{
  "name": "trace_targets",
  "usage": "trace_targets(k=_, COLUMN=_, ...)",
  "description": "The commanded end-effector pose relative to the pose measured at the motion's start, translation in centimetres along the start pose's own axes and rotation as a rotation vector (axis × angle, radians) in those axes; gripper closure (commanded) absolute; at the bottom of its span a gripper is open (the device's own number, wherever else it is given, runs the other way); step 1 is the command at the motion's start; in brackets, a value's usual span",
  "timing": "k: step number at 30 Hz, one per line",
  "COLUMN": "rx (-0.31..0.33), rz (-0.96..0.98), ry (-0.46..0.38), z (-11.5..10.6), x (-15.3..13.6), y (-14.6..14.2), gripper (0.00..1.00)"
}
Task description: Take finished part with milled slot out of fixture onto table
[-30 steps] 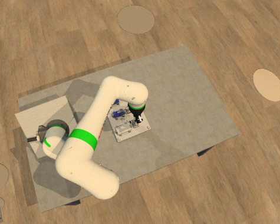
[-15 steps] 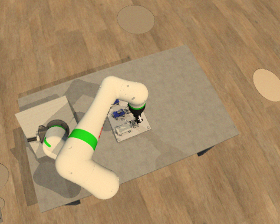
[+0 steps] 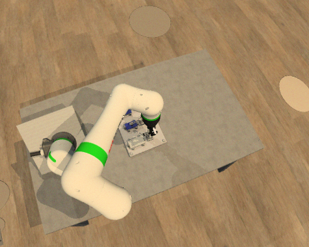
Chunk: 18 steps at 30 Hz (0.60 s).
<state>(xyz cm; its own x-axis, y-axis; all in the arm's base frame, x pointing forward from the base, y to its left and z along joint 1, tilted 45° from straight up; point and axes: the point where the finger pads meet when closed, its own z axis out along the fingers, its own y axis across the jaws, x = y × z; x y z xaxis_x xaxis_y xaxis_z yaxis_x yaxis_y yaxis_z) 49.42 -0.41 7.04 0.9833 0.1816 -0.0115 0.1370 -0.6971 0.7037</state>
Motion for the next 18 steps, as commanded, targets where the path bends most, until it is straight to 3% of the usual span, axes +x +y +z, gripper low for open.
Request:
trace_targets(k=1, rx=0.0, rz=0.0, ry=-0.001, z=0.01, x=-0.02, y=-0.01, gripper=0.89)
trace_targets(k=18, rx=0.0, rz=0.0, ry=-0.001, z=0.02, x=-0.33, y=-0.01, gripper=0.89)
